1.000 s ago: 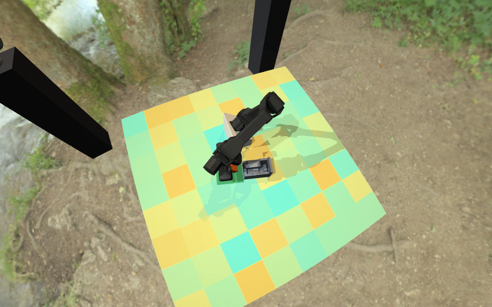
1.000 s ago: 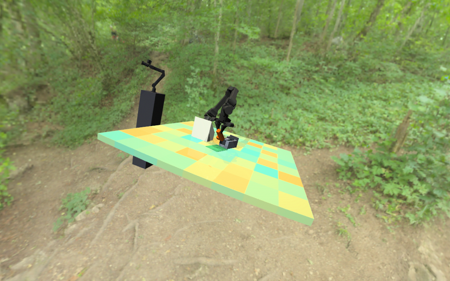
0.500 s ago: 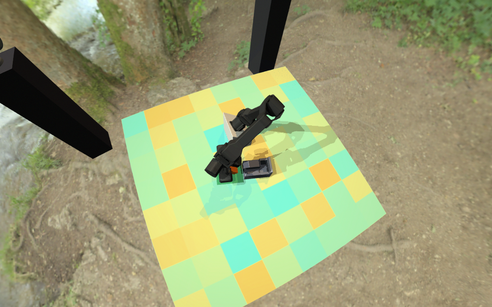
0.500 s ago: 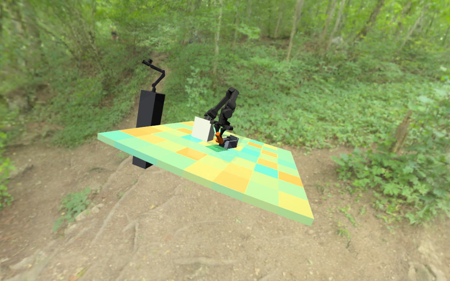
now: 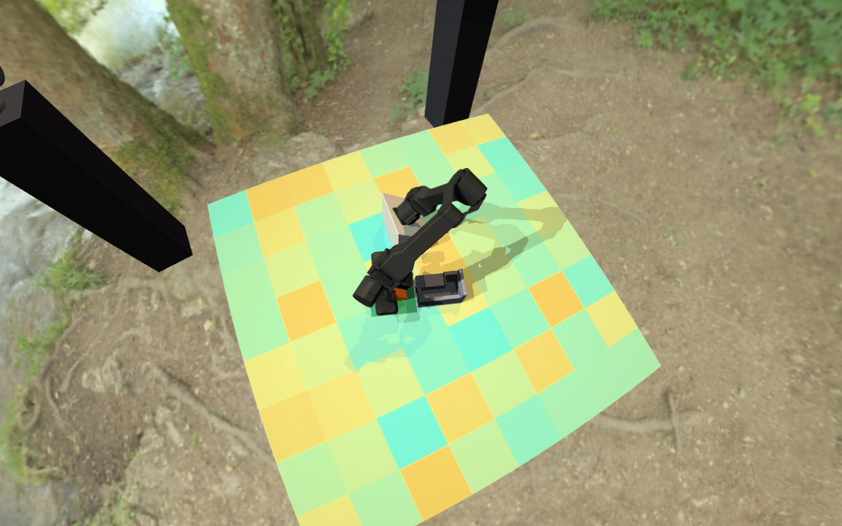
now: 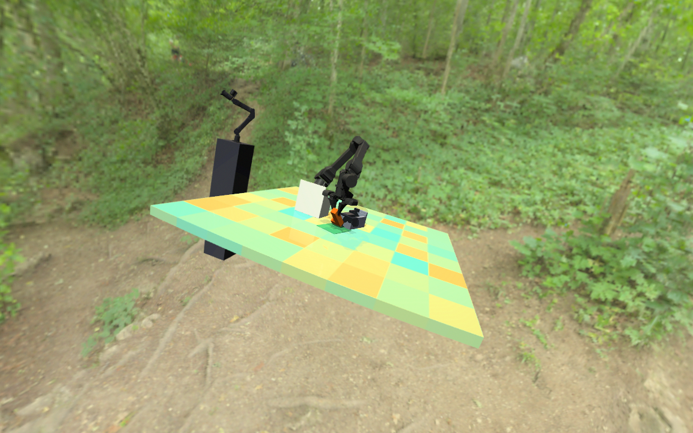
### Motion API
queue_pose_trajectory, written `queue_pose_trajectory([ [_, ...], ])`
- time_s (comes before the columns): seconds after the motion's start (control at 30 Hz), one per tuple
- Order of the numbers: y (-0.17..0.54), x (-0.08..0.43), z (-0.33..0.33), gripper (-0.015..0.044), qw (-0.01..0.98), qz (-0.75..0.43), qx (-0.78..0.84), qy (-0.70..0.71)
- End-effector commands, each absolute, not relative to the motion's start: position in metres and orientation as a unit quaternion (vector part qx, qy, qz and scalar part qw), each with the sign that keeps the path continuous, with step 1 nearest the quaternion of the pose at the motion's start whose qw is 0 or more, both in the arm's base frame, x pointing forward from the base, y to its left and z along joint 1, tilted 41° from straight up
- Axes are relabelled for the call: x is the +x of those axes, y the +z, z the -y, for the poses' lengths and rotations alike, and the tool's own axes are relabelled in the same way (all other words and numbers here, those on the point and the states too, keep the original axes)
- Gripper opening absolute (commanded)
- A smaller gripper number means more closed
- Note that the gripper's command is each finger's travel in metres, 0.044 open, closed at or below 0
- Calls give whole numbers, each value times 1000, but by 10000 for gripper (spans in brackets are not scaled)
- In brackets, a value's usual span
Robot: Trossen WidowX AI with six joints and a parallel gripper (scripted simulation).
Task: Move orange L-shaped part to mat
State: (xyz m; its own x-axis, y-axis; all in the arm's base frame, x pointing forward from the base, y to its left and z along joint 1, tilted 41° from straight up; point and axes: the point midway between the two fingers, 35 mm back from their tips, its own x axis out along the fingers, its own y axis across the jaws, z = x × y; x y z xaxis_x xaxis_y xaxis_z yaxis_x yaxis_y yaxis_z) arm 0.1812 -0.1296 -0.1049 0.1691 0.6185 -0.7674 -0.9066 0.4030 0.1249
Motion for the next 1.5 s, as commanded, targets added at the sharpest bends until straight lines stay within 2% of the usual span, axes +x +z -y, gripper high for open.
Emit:
queue_pose_trajectory([
  [0.0,-110,180,121,0,741,-388,-177,518],
  [0.9,-110,180,123,0,741,-389,-180,518],
  [1.23,-108,180,125,262,741,-389,-180,518],
  [1.4,-68,173,161,394,741,-390,-179,517],
  [1.47,-46,166,176,400,741,-389,-178,518],
])
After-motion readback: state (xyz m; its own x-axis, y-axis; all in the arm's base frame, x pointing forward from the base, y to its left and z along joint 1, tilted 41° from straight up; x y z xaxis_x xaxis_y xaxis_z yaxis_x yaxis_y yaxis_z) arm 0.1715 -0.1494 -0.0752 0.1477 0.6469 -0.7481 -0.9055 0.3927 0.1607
